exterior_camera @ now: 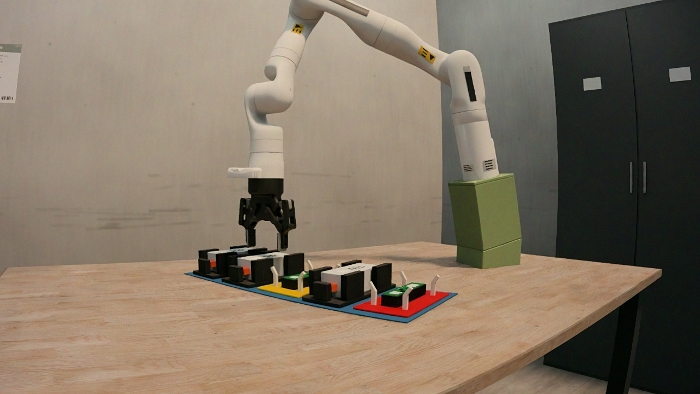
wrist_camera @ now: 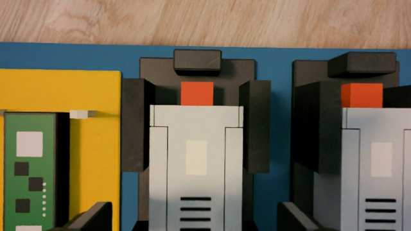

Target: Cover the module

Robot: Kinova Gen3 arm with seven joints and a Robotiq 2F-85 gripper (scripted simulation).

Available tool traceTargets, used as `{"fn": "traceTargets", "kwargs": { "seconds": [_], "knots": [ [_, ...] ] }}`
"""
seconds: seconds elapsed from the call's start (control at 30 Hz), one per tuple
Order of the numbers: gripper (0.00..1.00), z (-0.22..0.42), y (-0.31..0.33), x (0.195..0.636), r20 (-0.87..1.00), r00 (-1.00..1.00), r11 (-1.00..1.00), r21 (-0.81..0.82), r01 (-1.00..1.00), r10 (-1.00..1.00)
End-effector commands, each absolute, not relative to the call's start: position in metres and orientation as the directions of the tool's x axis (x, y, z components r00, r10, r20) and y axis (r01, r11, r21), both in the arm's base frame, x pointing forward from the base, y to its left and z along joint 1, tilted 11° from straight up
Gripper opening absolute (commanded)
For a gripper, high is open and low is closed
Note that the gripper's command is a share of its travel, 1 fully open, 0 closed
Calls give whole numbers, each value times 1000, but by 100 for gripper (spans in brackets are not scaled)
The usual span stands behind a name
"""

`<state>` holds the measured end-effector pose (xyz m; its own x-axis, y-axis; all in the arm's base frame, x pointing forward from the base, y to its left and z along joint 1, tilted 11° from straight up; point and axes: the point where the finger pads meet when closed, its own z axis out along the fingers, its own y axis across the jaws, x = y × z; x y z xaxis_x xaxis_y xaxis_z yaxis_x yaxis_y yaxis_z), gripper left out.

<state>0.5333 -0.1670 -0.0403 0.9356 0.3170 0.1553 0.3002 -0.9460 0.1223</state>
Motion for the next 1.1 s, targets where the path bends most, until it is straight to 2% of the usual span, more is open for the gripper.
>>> {"fn": "traceTargets", "kwargs": {
  "seconds": [0.0, 1.07],
  "knots": [
    [100, -42, -167, 535, 157, 935, -946, 124, 300, 317],
    [100, -60, -169, 538, 157, 935, -946, 124, 300, 317]
  ]
}}
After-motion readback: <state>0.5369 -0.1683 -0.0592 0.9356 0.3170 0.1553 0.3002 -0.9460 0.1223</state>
